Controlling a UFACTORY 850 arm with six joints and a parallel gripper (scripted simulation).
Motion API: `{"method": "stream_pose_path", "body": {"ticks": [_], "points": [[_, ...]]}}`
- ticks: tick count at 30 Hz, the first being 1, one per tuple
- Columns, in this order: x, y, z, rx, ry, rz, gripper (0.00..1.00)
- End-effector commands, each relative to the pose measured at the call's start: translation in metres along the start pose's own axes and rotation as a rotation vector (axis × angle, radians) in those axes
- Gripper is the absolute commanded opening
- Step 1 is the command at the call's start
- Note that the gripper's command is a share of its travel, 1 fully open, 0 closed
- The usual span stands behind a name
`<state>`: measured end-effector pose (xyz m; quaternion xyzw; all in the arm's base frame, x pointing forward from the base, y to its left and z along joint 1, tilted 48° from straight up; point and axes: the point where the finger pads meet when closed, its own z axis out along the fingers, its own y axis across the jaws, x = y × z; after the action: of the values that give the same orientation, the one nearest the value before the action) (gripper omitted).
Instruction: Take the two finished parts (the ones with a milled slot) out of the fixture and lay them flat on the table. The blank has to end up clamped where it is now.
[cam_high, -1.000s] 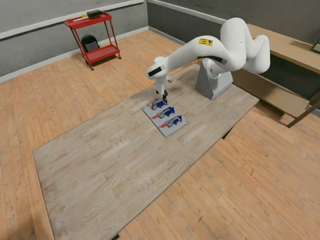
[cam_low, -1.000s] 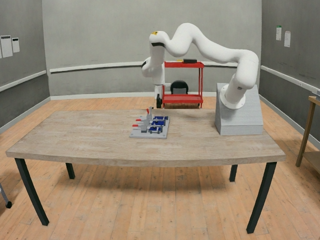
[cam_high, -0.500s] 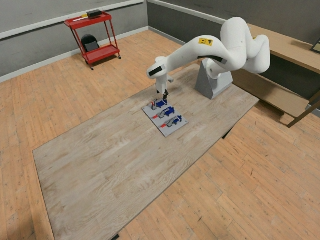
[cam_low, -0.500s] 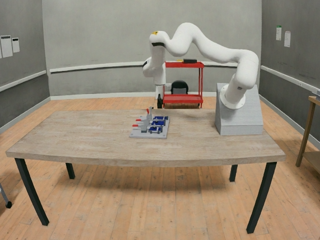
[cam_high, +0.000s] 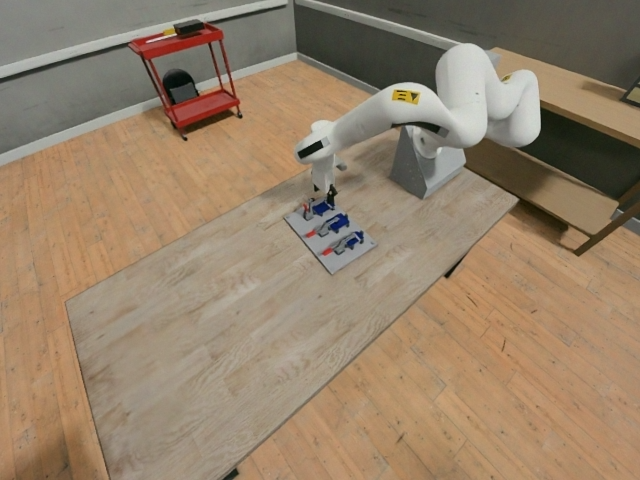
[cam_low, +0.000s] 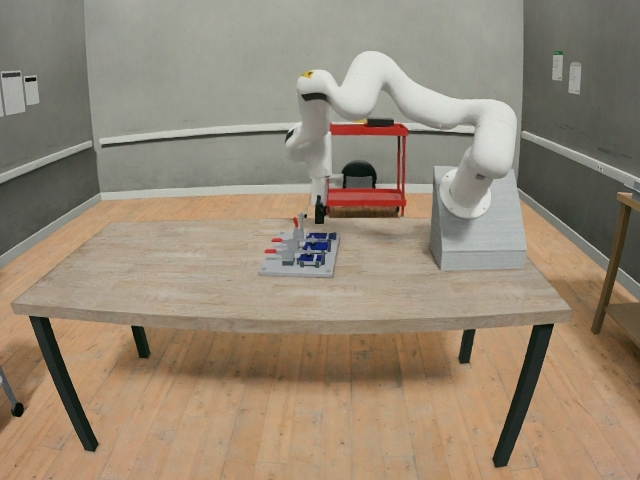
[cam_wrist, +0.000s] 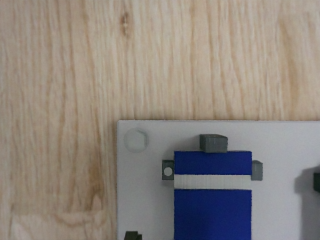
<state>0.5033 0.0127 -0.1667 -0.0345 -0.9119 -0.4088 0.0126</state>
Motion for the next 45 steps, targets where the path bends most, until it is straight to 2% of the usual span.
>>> {"method": "stream_pose_path", "body": {"ticks": [1, 13, 45], "points": [[-0.001, 0.0, 0.014, 0.0, -0.002, -0.001, 1.0], [-0.001, 0.0, 0.031, 0.0, -0.002, -0.001, 1.0], [-0.001, 0.0, 0.036, 0.0, -0.002, -0.001, 1.0]]}}
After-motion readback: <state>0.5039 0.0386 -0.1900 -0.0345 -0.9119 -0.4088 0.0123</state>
